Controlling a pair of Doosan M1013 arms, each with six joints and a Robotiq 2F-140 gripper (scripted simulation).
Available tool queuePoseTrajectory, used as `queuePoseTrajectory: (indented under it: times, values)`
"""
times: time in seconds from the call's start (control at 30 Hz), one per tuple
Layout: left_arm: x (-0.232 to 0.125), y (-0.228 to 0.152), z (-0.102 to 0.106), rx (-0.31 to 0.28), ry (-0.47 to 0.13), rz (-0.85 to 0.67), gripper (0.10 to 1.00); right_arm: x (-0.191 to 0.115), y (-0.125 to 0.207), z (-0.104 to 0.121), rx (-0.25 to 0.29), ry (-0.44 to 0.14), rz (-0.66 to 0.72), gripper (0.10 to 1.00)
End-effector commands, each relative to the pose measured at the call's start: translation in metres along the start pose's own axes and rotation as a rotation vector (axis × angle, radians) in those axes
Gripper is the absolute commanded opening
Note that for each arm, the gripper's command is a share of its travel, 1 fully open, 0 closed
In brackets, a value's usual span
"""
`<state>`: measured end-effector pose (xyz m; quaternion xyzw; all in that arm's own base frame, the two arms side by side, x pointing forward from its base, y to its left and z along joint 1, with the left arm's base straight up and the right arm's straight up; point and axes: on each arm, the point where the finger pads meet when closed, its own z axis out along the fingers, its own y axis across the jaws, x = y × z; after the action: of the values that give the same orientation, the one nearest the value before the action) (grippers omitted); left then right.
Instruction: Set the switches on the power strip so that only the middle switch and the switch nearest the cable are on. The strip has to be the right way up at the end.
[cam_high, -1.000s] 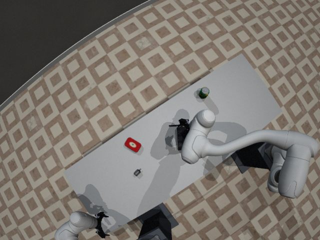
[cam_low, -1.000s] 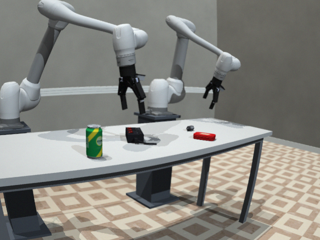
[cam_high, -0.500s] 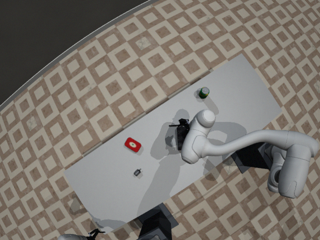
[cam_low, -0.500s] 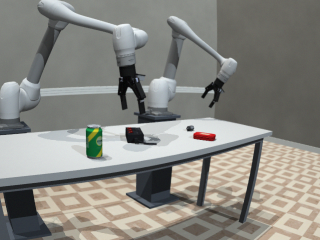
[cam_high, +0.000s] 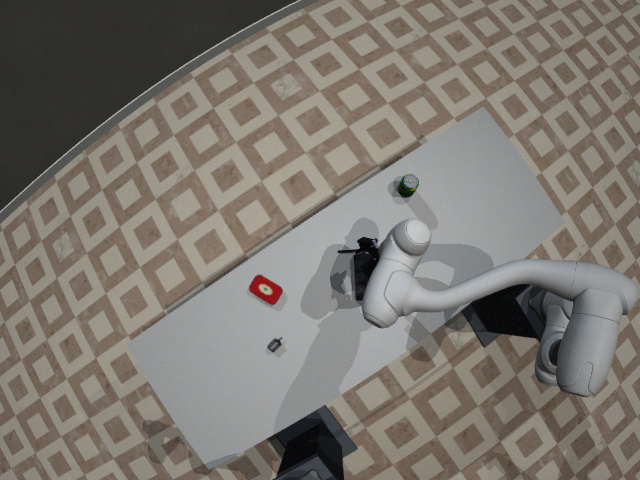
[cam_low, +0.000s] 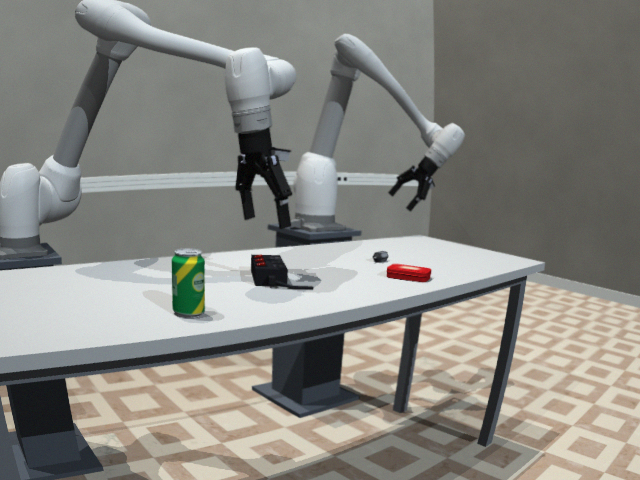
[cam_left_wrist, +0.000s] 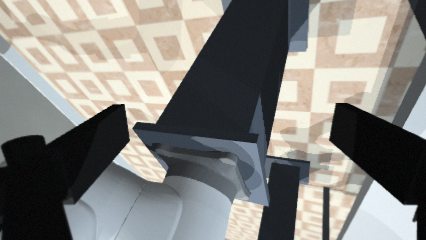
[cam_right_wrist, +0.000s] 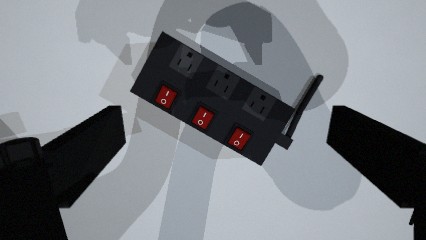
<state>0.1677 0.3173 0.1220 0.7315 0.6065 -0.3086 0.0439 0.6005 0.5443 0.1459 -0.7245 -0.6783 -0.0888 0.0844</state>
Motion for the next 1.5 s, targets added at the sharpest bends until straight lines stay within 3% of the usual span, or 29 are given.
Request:
queuePoseTrajectory:
  times: [0.0,0.33,0.4,0.7,0.9,1.27,1.47]
  values:
    - [0.009,-0.048,0.014,-0.074,-0.083,-0.013,1.0,0.001,0.0,-0.001,-0.001,0.001,0.0,1.0]
    - [0.005,-0.126,0.047,-0.242,-0.204,-0.037,1.0,0.001,0.0,-0.001,-0.001,0.001,0.0,1.0]
    - [0.005,-0.126,0.047,-0.242,-0.204,-0.037,1.0,0.001,0.0,-0.001,-0.001,0.001,0.0,1.0]
    - [-0.006,-0.166,0.069,-0.355,-0.258,-0.049,1.0,0.001,0.0,-0.001,-0.001,0.001,0.0,1.0]
    - [-0.009,-0.176,0.075,-0.388,-0.271,-0.052,1.0,0.001,0.0,-0.001,-0.001,0.001,0.0,1.0]
    - [-0.01,-0.178,0.076,-0.395,-0.273,-0.053,1.0,0.001,0.0,-0.001,0.0,-0.001,-0.001,1.0]
    - [-0.01,-0.178,0.076,-0.395,-0.273,-0.053,1.0,0.017,-0.001,-0.023,0.006,-0.19,-0.017,1.0]
